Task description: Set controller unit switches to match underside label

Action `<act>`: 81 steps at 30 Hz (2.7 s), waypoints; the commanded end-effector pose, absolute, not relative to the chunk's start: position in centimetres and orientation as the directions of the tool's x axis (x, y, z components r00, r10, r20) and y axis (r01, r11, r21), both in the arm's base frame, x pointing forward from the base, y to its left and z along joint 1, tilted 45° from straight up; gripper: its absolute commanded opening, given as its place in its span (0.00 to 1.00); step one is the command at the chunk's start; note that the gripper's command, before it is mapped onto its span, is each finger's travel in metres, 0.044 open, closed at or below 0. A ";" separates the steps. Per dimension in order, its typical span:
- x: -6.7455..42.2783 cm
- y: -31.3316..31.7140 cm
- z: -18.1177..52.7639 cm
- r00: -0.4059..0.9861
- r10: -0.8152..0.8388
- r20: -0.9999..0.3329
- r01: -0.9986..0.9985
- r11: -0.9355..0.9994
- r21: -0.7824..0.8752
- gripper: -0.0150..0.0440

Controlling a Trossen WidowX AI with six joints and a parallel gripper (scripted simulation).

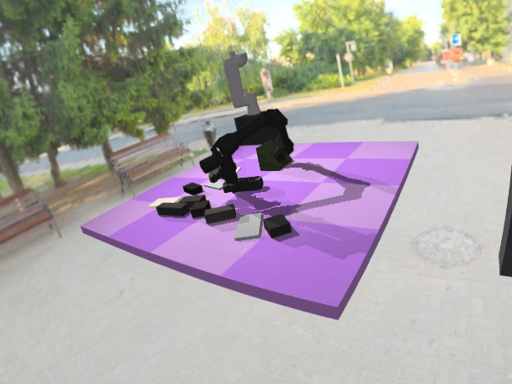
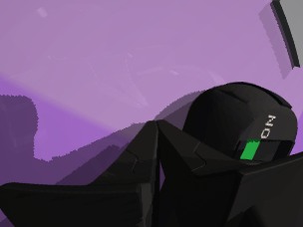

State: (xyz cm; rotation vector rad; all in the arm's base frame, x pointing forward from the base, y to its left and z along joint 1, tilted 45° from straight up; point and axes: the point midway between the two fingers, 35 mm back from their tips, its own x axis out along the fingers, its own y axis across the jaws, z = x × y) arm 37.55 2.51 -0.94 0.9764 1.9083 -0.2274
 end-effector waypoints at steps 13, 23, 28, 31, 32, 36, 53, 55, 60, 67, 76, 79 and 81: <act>38.8 1.9 0.8 -0.234 0.535 -0.812 0.716 0.660 0.227 0.25; 41.5 1.2 4.5 -0.237 0.537 -0.810 0.733 0.646 0.214 0.25; 38.2 -2.0 2.0 -0.301 0.574 -0.761 0.836 0.543 0.079 0.25; 38.1 -2.1 1.9 -0.304 0.576 -0.759 0.840 0.538 0.073 0.25; 38.1 -2.1 1.9 -0.304 0.576 -0.759 0.840 0.538 0.073 0.25; 37.9 -2.0 1.8 -0.310 0.577 -0.755 0.838 0.541 0.069 0.25; 37.9 -2.1 1.8 -0.306 0.582 -0.753 0.839 0.538 0.075 0.30; 37.0 -3.0 1.8 -0.279 0.627 -0.728 0.864 0.494 0.095 0.39; 33.6 -5.9 2.1 -0.134 0.773 -0.620 0.941 0.296 0.166 0.61; 32.5 -6.6 2.3 -0.081 0.805 -0.588 0.955 0.231 0.185 0.92; 32.6 -5.8 1.3 -0.082 0.805 -0.588 0.955 0.232 0.185 1.00; 32.6 -5.4 1.0 -0.082 0.805 -0.588 0.955 0.232 0.185 1.00; 32.6 -5.2 0.7 -0.082 0.805 -0.588 0.955 0.232 0.185 1.00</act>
